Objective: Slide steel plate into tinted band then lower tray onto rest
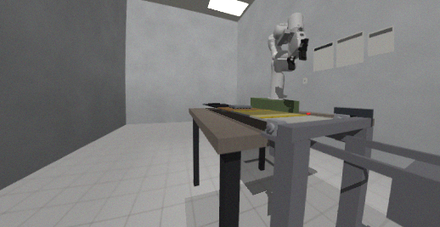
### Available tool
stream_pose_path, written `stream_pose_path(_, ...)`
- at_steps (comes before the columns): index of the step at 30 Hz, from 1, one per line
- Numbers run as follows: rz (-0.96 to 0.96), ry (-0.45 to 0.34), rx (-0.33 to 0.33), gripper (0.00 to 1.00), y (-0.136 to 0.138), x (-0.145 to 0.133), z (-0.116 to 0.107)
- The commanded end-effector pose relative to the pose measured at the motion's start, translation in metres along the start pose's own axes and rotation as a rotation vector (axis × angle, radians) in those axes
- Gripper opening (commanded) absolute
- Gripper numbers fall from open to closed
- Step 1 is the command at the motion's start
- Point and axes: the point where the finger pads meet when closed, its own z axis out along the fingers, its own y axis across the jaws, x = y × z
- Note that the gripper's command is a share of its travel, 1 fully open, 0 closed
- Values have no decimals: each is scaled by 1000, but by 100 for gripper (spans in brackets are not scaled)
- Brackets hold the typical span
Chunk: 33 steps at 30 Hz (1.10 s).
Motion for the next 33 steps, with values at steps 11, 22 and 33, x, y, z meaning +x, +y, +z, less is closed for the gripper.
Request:
stream_pose_path(11, 0, 0, 3, 100, -1, 0, -1)
stream_pose_path(22, 43, 8, -5, 100, -3, 10, 0)
stream_pose_path(33, 528, 84, -84, 100, 3, 134, 8)
